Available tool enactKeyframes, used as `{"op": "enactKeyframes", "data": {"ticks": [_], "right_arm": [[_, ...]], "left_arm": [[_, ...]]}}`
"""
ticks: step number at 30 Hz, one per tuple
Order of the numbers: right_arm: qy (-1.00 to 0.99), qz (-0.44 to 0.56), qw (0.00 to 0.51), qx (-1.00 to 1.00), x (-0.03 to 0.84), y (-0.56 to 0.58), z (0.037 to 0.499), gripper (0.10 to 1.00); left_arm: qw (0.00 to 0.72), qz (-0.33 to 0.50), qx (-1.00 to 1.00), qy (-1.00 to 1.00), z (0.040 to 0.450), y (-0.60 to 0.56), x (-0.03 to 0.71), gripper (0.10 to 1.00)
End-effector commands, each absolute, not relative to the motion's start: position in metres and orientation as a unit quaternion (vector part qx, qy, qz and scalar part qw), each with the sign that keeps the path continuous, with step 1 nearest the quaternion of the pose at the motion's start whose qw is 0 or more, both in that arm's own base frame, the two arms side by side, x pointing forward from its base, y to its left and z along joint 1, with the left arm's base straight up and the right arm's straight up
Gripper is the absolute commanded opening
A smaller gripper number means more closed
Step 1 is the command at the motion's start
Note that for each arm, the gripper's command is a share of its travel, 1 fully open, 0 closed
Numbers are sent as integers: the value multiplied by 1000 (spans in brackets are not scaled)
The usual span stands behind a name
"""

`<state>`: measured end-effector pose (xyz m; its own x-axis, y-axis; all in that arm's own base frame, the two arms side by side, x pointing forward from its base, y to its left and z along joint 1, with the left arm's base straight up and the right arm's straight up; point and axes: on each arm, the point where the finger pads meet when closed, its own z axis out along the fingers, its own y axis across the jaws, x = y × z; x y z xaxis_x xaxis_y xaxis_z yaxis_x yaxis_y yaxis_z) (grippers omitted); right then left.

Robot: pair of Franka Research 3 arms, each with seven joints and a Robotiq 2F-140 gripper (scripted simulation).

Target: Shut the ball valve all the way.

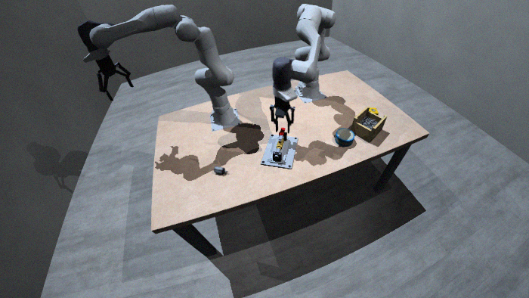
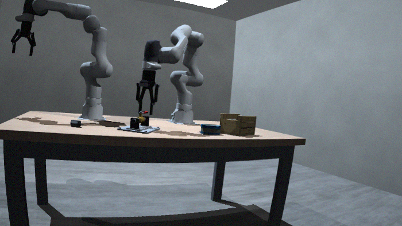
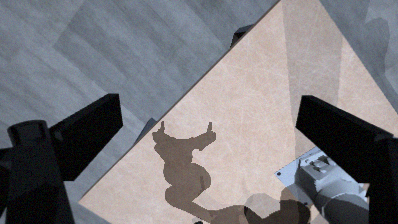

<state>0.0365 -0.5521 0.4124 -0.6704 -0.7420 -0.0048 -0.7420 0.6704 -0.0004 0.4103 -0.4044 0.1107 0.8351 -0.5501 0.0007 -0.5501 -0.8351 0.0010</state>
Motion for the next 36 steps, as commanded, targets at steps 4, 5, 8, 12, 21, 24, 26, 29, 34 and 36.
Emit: {"op": "enactKeyframes", "data": {"ticks": [4, 5, 8, 12, 21, 24, 26, 29, 34, 36], "right_arm": [[914, 1, 2, -406, 37, -552, 413, 1000], [914, 1, 2, -406, 37, -552, 413, 1000], [914, 1, 2, -406, 37, -552, 413, 1000], [914, 1, 2, -406, 37, -552, 413, 1000], [914, 1, 2, -406, 37, -552, 413, 1000], [914, 1, 2, -406, 37, -552, 413, 1000], [914, 1, 2, -406, 37, -552, 413, 1000], [914, 1, 2, -406, 37, -552, 413, 1000], [914, 1, 2, -406, 37, -552, 413, 1000], [914, 1, 2, -406, 37, -552, 413, 1000]], "left_arm": [[0, 0, 958, -286, 109, -404, 410, 460], [0, 0, 958, -286, 109, -404, 410, 460], [0, 0, 958, -286, 109, -404, 410, 460], [0, 0, 958, -286, 109, -404, 410, 460], [0, 0, 958, -286, 109, -404, 410, 460], [0, 0, 958, -286, 109, -404, 410, 460], [0, 0, 958, -286, 109, -404, 410, 460], [0, 0, 958, -286, 109, -404, 410, 460], [0, 0, 958, -286, 109, -404, 410, 99], [0, 0, 958, -286, 109, -404, 410, 99]]}}
